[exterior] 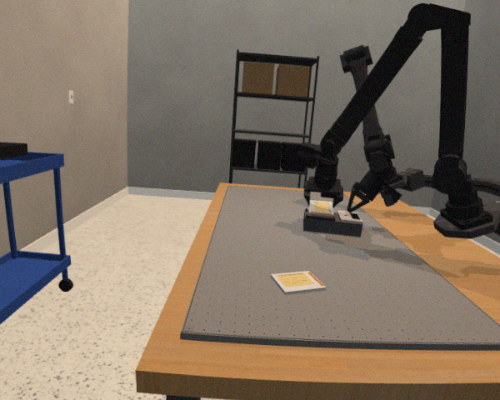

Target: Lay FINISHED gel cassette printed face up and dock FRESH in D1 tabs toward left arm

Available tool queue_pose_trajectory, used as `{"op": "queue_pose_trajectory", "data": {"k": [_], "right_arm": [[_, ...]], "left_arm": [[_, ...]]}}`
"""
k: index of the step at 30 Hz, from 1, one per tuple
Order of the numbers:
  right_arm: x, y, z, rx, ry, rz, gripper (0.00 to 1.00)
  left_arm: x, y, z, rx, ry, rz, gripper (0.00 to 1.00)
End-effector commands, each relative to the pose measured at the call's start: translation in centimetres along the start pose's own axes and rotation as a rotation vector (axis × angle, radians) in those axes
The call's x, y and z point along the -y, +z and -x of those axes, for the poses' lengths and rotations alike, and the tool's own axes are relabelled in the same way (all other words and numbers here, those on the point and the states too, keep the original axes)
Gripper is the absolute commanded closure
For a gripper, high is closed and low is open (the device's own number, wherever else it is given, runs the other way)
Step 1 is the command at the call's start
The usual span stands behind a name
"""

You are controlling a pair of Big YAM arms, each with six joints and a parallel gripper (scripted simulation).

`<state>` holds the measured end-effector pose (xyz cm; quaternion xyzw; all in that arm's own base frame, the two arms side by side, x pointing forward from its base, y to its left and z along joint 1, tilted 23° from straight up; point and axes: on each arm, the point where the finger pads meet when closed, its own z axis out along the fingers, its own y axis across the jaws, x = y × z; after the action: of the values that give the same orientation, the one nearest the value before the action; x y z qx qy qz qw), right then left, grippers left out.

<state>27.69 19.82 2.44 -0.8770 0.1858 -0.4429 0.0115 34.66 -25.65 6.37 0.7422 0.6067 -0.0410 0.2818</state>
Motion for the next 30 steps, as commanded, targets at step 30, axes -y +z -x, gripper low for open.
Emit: {"op": "queue_pose_trajectory", "data": {"k": [30], "right_arm": [[-4.14, 1.98, 3.79, 0.075, -0.078, 0.083, 1.0]], "left_arm": [[-2.15, -0.21, 0.36, 0.008, 0.003, 0.026, 1.0]]}}
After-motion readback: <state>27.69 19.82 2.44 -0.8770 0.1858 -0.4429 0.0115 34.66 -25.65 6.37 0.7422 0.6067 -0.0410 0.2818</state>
